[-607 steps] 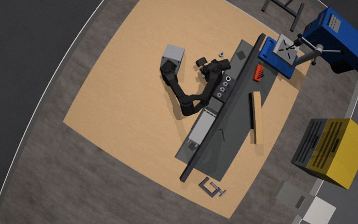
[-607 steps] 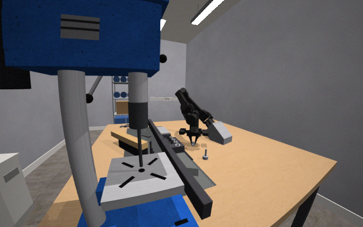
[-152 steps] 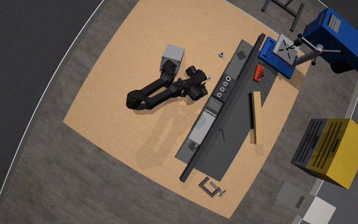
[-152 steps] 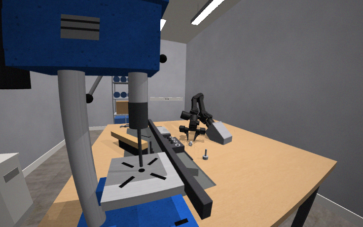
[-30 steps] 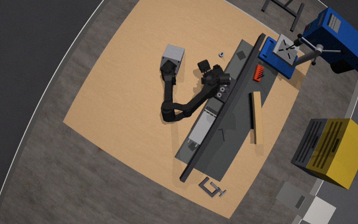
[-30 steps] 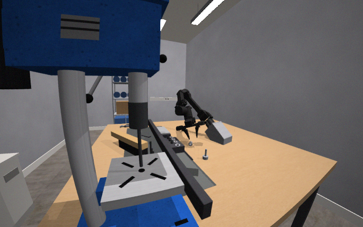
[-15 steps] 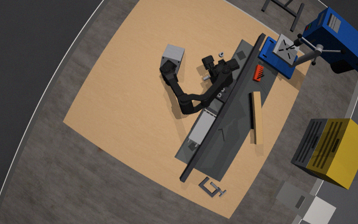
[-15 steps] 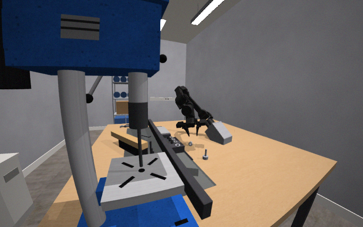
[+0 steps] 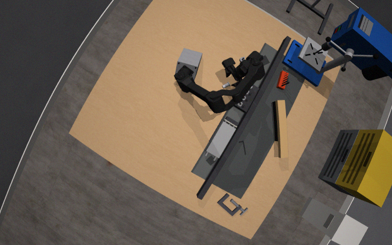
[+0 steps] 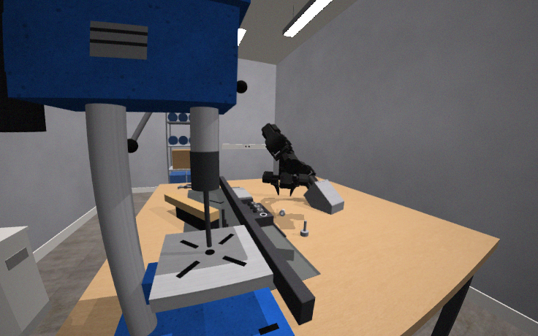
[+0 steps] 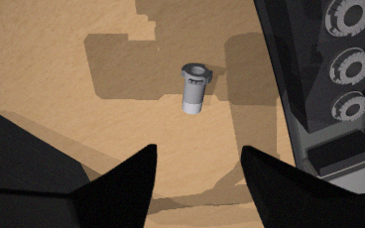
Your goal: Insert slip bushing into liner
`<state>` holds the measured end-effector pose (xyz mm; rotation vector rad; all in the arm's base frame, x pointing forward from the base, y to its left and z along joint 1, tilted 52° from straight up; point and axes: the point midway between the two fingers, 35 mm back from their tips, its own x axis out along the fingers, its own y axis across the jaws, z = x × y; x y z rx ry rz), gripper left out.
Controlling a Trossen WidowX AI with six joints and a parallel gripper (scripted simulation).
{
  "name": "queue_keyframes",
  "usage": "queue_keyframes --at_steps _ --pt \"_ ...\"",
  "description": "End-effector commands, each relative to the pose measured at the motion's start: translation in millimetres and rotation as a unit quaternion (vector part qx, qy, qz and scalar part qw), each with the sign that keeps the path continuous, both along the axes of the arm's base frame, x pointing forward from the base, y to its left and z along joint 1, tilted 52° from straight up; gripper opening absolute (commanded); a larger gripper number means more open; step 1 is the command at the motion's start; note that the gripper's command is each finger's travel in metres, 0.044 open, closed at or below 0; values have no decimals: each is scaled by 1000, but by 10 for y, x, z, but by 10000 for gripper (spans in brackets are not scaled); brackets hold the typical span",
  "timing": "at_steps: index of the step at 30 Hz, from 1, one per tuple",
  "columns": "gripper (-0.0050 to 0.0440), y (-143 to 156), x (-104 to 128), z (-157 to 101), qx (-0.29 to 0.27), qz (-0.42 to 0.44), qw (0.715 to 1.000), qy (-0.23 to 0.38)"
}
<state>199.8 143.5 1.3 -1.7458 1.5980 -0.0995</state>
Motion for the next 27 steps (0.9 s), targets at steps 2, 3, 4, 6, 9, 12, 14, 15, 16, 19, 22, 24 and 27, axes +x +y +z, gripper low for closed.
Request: queue_keyframes --at_steps 2,3,4,6,9,12,14,15,16,19,22,24,27 --pt "233 55 19 51 -22 0 1000 -9" --pt "233 52 21 51 -22 -1 1000 -9" --pt "233 50 21 51 -22 -1 1000 -9" --pt "233 4 55 18 -26 -14 1000 -8" --pt "233 -145 165 -122 -39 -53 998 -8" --pt "233 -184 189 -157 -42 -63 997 -8" --pt "233 -184 189 -157 -42 -63 997 -8" --pt "233 -184 189 -157 -42 -63 997 -8" --pt "233 -184 189 -157 -42 -63 997 -8" --pt "233 -278 199 -222 -47 -61 997 -1" --pt "233 -408 261 -334 -47 -61 997 -1" --pt "233 -439 273 -360 -47 -61 997 -1" --pt "233 -475 288 -389 -47 -61 997 -1"
